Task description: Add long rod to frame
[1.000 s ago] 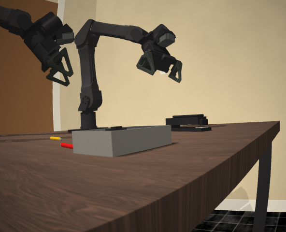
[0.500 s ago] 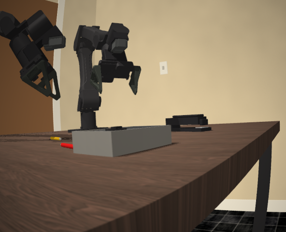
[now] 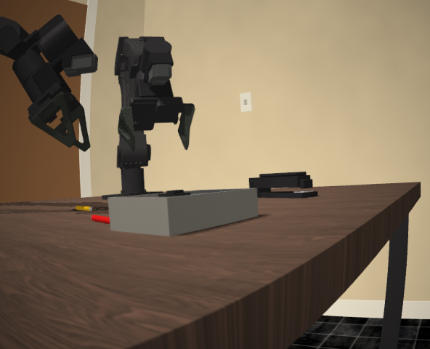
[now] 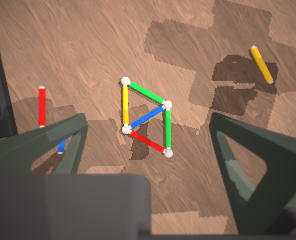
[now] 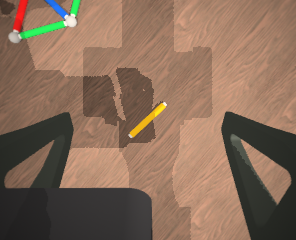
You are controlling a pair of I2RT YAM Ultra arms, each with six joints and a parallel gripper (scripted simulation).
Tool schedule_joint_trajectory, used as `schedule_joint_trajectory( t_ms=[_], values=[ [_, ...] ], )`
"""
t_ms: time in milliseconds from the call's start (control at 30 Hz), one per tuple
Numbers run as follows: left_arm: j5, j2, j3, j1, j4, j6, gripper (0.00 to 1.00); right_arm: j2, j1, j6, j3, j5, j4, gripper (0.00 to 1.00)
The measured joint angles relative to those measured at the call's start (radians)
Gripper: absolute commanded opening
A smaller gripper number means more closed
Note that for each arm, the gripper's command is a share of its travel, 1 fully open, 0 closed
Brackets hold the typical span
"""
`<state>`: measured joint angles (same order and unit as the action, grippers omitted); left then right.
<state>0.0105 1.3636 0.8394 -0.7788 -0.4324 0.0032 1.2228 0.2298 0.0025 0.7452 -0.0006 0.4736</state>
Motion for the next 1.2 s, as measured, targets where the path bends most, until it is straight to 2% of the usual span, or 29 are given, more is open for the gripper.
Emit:
schedule_joint_trajectory(
  t_ms=[67,267,300,500,900,1033,1200],
  values=[
    [-0.002,0.0,0.0,0.0,0.0,-0.001,1.0,0.0,0.0,0.0,0.0,0.0,0.0,1.0],
    [-0.01,-0.004,-0.001,-0.003,-0.002,-0.005,1.0,0.005,0.0,0.056,0.002,0.0,0.03,0.32],
    [-0.012,-0.014,-0.006,-0.006,-0.002,-0.005,1.0,0.017,0.0,0.085,0.007,0.0,0.049,0.29],
    [-0.014,-0.151,-0.062,-0.044,-0.011,-0.005,1.0,0.145,0.0,0.269,0.083,0.0,0.154,0.29],
    [-0.014,-0.721,-0.3,-0.196,-0.034,-0.005,1.0,0.497,0.0,0.671,0.352,0.0,0.368,0.29],
    [-0.014,-0.839,-0.347,-0.227,-0.051,-0.005,1.0,0.554,0.0,0.746,0.392,0.0,0.416,0.29],
    [-0.014,-1.043,-0.422,-0.274,-0.069,-0.005,1.0,0.61,0.0,0.799,0.443,0.0,0.451,0.29]
  ],
)
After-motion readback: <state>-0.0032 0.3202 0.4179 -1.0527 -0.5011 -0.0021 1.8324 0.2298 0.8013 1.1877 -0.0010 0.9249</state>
